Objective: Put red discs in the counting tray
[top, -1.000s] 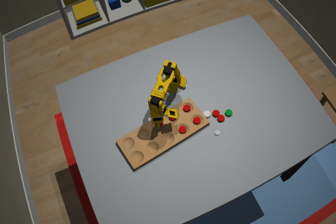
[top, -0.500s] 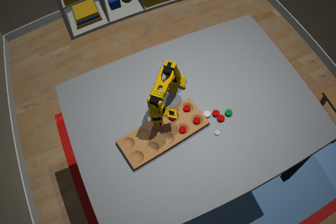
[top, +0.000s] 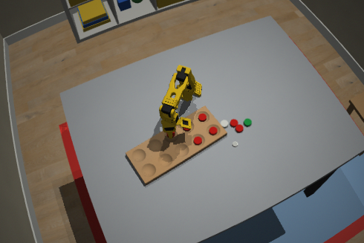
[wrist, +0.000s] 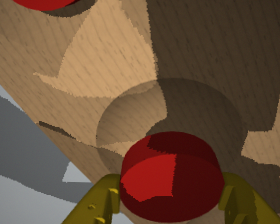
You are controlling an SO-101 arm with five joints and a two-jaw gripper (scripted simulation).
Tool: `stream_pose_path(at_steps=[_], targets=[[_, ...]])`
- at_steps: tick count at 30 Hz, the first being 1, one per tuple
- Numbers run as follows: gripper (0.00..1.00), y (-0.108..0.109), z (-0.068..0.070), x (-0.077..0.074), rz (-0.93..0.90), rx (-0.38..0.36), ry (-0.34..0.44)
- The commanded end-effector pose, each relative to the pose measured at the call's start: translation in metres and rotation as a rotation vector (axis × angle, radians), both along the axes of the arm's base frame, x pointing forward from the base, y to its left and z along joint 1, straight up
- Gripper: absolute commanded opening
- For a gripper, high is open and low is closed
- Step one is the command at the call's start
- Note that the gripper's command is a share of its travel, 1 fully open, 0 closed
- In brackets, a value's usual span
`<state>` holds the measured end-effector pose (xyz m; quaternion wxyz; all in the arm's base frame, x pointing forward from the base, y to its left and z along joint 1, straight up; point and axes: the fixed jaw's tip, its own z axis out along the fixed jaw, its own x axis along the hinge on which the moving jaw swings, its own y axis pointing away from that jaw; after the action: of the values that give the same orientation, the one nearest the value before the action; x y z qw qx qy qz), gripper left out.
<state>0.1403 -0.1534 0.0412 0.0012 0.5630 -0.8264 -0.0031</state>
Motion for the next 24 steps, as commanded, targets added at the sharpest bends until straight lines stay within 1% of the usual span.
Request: stream_pose_path(at_steps=[1,15,24], targets=[[0.0,-0.0069,0.0125,0.0055,-0.007,-0.059,-0.058],[0.0,-0.007,0.012,0.0055,-0.007,-0.059,-0.058],[0.0,-0.0075,0.0033,0.0061,-0.007,-0.059,-0.058]])
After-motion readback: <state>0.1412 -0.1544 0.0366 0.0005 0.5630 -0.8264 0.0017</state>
